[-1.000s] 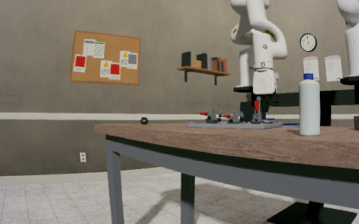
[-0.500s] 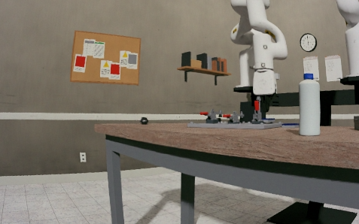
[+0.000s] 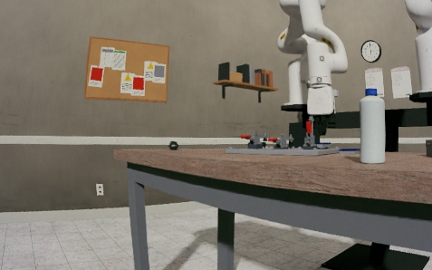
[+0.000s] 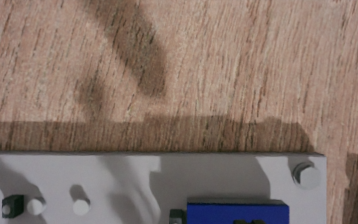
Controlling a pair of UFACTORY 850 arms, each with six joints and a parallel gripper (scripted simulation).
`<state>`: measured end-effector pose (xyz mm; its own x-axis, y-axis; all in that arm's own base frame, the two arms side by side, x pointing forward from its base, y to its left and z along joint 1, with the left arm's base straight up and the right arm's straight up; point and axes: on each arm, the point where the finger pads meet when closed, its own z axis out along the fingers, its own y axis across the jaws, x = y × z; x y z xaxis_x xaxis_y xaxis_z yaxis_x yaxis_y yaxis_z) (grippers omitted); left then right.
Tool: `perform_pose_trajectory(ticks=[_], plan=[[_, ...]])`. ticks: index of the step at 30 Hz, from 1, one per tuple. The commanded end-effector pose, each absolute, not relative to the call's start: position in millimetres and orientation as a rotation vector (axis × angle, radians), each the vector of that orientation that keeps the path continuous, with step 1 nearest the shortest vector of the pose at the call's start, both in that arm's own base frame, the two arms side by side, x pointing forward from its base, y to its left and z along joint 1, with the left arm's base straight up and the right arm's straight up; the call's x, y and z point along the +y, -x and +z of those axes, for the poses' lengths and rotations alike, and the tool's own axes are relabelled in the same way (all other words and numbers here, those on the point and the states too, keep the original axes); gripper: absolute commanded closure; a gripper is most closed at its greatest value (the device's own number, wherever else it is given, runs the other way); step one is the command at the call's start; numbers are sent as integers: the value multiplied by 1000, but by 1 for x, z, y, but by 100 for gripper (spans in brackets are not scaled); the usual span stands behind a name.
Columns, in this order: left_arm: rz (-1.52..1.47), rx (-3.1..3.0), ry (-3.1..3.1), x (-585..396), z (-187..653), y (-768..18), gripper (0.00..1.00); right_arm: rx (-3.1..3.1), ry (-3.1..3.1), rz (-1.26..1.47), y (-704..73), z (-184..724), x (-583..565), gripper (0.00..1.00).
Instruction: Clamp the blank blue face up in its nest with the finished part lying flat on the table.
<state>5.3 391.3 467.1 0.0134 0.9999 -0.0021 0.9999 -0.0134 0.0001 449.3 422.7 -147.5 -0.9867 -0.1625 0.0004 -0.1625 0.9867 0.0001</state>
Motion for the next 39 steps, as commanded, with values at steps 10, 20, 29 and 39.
perform_pose_trajectory(ticks=[10,20,29,39], plan=[[0,2207,-2236,392,468,-5,0,-3132,-256,-2,-414,-147,418,100],[0,2207,-2236,392,468,-5,0,-3132,-256,-2,-403,-147,416,100],[0,2207,-2236,392,468,-5,0,-3132,-256,-2,-402,-147,415,100],[0,2207,-2236,392,468,-5,0,-3132,-256,-2,-402,-158,415,100]])
